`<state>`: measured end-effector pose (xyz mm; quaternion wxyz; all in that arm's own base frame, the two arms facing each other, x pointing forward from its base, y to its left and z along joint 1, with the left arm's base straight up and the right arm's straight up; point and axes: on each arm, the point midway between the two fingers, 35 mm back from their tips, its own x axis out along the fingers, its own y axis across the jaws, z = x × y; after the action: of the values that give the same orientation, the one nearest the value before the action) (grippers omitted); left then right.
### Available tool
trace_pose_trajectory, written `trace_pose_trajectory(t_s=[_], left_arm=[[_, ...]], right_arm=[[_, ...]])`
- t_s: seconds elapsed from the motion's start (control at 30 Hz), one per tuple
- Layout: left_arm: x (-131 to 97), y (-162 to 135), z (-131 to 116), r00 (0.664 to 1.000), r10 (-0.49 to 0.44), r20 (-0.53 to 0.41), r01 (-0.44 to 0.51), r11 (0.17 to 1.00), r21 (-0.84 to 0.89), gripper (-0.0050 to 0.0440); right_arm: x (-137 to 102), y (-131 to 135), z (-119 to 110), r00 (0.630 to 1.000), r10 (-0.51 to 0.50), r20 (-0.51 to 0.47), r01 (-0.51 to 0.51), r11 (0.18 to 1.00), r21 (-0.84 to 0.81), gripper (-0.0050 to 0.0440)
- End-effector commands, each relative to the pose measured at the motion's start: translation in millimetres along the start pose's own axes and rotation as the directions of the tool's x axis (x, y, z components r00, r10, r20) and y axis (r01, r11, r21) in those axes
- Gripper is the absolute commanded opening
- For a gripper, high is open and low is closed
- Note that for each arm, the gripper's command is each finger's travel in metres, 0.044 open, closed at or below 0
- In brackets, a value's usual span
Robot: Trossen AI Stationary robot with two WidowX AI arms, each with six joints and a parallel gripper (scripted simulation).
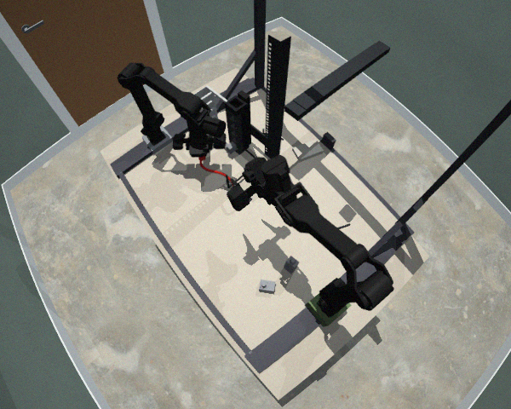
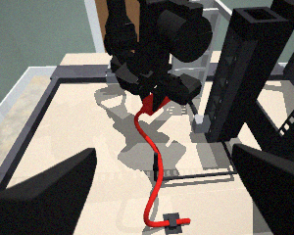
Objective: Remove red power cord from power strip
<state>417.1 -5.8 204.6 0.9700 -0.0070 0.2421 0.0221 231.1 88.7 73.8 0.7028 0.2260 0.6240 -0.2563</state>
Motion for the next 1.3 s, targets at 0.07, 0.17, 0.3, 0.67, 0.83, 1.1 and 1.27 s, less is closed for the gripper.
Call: trace_pose_trajectory(t_s=[0.07,0.17,0.3,0.67,0.83,1.1,1.27], left_arm=[[-1.5,-1.2,6.0,1.0,-0.004,0.022,0.004,1.0,0.01,0.04],[-1.5,-1.2,6.0,1.0,-0.004,0.022,0.004,1.0,0.01,0.04],[-4.1,-1.5,11.0,0.999,-0.004,0.034,0.004,1.0,0.005,0.04],[-4.1,-1.5,11.0,0.999,-0.004,0.034,0.004,1.0,0.005,0.04],[-4.1,-1.5,11.0,0.999,-0.004,0.034,0.004,1.0,0.005,0.04],[-4.1,-1.5,11.0,0.999,-0.004,0.034,0.004,1.0,0.005,0.04],[-4.1,-1.5,11.0,0.999,-0.004,0.034,0.004,1.0,0.005,0.04]], right_arm=[[-5.9,4.2,12.5,0.999,0.019,0.03,-0.02,1.0,0.019,0.0079],[-5.4,4.1,16.5,0.999,0.019,0.031,-0.02,1.0,0.019,0.0079],[-6.6,0.7,15.1,0.999,0.03,0.036,-0.03,1.0,0.001,0.0079],[-2.9,-6.6,7.9,0.988,0.13,0.08,-0.087,0.909,-0.407,0.0079],[-2.2,-7.6,-0.5,0.984,0.161,0.081,-0.094,0.844,-0.528,0.0079],[-0.5,-10.0,-12.8,0.975,0.208,0.08,-0.096,0.715,-0.693,0.0079],[-3.1,-8.1,-10.6,0.973,0.215,0.086,-0.098,0.716,-0.691,0.0079]])
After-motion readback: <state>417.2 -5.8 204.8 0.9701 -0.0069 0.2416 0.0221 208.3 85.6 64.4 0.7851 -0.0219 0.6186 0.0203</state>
